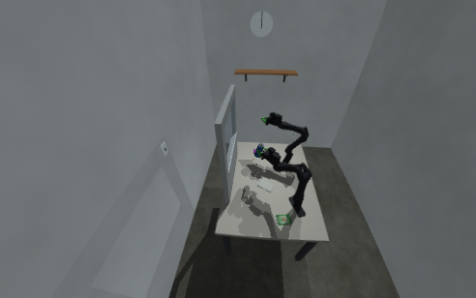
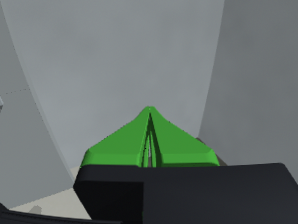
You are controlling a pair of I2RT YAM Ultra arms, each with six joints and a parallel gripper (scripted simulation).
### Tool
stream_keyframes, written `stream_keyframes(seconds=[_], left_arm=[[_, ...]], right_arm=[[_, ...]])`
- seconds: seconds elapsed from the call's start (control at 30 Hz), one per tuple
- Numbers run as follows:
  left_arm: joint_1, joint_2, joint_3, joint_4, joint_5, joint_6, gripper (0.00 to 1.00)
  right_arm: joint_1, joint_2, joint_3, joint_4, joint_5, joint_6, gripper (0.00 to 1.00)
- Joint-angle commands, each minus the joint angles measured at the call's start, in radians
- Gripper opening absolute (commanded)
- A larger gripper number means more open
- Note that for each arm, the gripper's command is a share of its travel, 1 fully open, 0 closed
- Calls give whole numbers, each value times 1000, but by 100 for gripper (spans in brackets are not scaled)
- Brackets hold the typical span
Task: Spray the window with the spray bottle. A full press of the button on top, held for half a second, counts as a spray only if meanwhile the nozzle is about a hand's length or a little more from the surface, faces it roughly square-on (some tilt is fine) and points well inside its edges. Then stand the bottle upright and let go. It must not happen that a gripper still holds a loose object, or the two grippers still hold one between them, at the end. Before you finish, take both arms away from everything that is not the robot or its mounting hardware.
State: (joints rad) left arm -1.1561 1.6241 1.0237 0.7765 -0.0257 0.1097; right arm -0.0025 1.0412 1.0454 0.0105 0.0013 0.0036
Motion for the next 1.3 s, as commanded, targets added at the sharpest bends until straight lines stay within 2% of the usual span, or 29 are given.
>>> stream_keyframes(seconds=[0.0, 0.03, 0.07, 0.23, 0.27, 0.33, 0.43, 0.5, 0.53, 0.9, 0.97, 1.03, 1.1, 1.27], left_arm=[[3, -37, 61, 78, -4, -4, 0], [3, -37, 61, 78, -4, -4, 0], [12, 18, 63, 69, 24, -9, 0], [17, 57, 37, 134, 163, -20, 0], [18, 70, -33, 150, 197, -29, 0], [25, 88, -12, 198, 260, -30, 0], [30, 85, -4, 225, 290, -32, 0], [35, 127, -10, 248, 343, -37, 0], [37, 145, -73, 253, 367, -48, 0], [72, 310, -114, 422, 671, -77, 0], [72, 310, -114, 422, 671, -77, 0], [77, 336, -102, 463, 728, -83, 0], [82, 373, -168, 480, 780, -97, 0], [97, 447, -182, 552, 915, -110, 0]], right_arm=[[14, 14, 45, -8, -5, -7, 0], [-1, 0, 20, -9, -3, -7, 0], [-4, -8, 25, -9, 0, -7, 0], [-4, -9, 25, -5, 0, -6, 0], [-4, -9, 25, -5, 0, -6, 0], [-4, -9, 25, -5, 0, -6, 0], [-4, -9, 25, -5, 0, -6, 0], [-4, -9, 25, -5, 0, -6, 0], [-4, -9, 25, -5, 0, -6, 0], [-4, -9, 25, -5, 0, -6, 0], [-4, -9, 25, -5, 0, -6, 0], [-4, -9, 25, -5, 0, -6, 0], [-4, -9, 25, -5, 0, -6, 0], [-4, -9, 25, -5, 0, -6, 0]])
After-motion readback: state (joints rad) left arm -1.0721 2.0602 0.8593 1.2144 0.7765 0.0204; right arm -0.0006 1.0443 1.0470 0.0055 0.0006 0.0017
